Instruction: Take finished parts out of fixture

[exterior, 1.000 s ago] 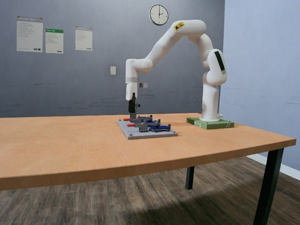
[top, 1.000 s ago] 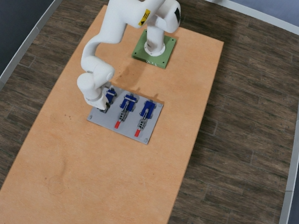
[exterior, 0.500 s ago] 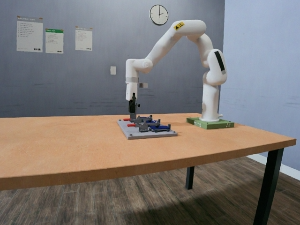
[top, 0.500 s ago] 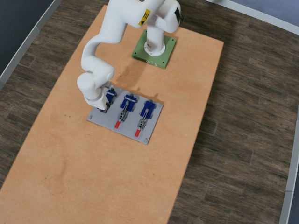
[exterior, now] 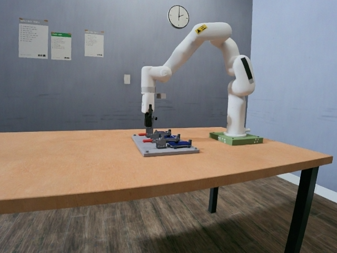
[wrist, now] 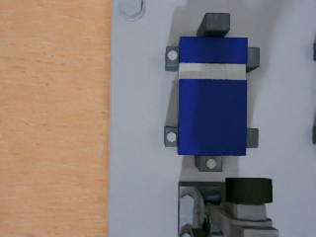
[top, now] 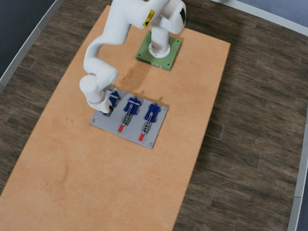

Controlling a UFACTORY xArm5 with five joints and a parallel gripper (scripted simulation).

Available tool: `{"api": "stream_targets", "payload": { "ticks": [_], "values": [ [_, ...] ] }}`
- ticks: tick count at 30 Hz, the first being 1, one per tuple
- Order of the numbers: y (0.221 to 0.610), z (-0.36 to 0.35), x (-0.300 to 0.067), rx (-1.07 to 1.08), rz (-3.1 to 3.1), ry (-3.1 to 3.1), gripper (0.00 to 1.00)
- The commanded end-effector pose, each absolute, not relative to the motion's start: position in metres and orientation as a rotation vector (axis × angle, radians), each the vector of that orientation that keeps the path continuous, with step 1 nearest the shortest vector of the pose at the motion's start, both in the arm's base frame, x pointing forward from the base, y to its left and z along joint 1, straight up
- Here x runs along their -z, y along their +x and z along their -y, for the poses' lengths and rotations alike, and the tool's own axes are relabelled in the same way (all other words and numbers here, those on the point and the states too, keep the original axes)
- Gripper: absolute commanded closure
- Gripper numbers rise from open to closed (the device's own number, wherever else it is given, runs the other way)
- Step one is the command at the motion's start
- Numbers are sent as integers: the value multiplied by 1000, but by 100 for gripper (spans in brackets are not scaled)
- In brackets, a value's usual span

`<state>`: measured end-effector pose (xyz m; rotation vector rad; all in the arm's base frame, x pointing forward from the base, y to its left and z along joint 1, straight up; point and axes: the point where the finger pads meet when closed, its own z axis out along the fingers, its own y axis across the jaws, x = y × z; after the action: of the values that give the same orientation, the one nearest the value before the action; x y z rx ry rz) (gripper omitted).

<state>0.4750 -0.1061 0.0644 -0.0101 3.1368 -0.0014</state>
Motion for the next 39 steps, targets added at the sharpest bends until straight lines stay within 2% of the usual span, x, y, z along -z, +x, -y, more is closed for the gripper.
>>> {"api": "stream_targets", "payload": {
  "ticks": [1,32,33,39],
  "values": [
    [474,106,-65,2,-3136,-9,100],
    [471,106,-65,2,-3135,-10,100],
    [471,106,-65,2,-3136,-9,52],
    [472,106,-65,3,-3134,-10,52]
  ]
}}
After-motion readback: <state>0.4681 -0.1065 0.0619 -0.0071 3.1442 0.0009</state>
